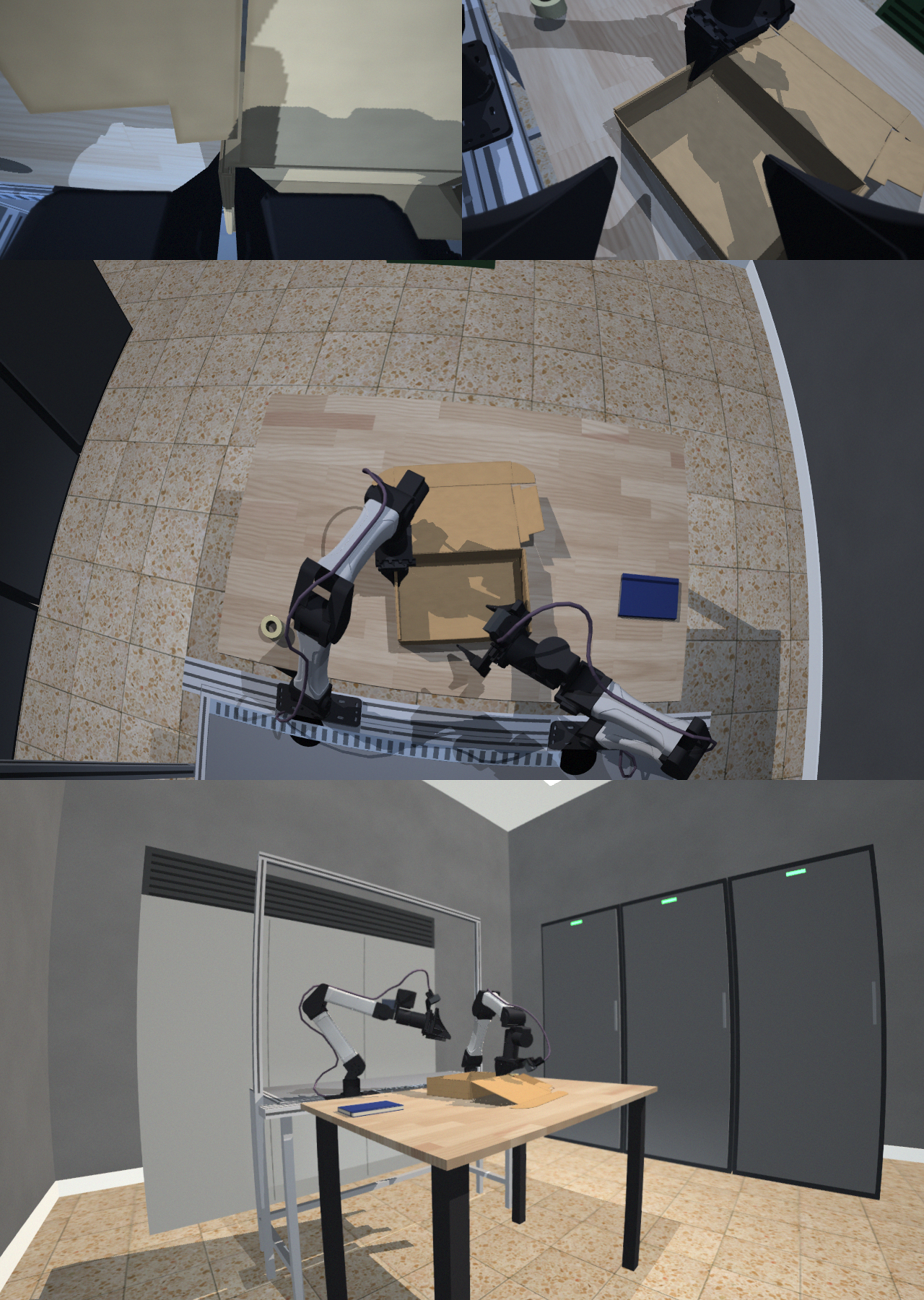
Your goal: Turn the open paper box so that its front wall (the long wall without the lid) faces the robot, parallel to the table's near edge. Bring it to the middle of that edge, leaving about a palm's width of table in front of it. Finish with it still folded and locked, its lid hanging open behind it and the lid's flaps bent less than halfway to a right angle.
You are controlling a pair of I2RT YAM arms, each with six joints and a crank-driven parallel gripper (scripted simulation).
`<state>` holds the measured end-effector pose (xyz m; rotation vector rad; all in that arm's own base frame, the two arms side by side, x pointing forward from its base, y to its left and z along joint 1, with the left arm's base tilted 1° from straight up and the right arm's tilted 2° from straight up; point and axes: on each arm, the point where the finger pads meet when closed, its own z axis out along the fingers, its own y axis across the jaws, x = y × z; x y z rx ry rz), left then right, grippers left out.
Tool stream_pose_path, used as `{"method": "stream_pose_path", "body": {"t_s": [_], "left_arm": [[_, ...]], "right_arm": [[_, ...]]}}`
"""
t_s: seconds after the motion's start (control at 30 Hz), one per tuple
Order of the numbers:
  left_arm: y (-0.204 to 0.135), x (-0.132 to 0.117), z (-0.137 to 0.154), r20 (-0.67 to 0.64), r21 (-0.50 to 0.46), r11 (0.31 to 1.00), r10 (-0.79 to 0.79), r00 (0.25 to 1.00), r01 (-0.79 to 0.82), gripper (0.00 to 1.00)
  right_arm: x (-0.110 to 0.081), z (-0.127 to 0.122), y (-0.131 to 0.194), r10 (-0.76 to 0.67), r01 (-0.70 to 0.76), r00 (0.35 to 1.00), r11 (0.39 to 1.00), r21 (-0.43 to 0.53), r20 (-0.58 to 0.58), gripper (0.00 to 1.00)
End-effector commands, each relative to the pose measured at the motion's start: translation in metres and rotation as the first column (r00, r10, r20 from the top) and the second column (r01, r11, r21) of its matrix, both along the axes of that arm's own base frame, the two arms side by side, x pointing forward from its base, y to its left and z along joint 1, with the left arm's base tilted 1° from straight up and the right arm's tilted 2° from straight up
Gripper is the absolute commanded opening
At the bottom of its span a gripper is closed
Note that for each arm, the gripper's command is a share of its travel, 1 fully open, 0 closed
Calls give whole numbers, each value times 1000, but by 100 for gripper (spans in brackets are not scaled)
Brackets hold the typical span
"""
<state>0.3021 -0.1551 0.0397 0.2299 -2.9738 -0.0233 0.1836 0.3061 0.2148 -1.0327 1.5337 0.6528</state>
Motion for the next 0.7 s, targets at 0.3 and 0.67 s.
{"method": "stream_pose_path", "body": {"t_s": [0.3,0.67], "left_arm": [[5,7,-2,-1,7,992,-124,992,124,0],[3,9,2,21,-5,984,-178,984,179,0]], "right_arm": [[5,22,17,-5,3,999,998,61,43,100],[9,15,25,-10,8,999,999,48,45,100]]}}
